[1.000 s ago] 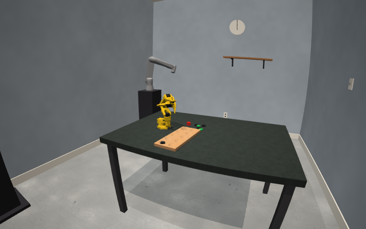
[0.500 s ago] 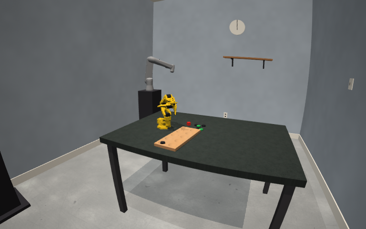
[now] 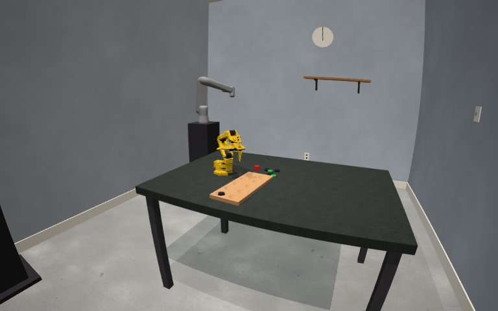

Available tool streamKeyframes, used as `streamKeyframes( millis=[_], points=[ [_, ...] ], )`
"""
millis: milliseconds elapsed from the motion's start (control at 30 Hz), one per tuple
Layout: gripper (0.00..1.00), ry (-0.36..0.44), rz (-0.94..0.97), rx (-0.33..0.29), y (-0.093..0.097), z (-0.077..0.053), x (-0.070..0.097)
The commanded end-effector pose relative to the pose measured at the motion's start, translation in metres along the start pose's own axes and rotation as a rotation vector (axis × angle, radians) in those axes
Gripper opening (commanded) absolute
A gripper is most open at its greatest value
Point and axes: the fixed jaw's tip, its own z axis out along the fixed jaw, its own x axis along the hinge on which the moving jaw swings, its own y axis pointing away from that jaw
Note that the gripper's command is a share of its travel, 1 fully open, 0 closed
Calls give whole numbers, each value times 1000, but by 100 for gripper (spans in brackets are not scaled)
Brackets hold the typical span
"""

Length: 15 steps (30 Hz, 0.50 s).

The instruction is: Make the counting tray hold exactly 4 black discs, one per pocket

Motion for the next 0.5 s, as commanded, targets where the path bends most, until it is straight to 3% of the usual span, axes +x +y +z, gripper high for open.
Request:
streamKeyframes(
  millis=[0,467],
  points=[
    [100,57,-24,-9,4,2,4],
    [100,169,-51,-13,7,9,15]
  ],
)
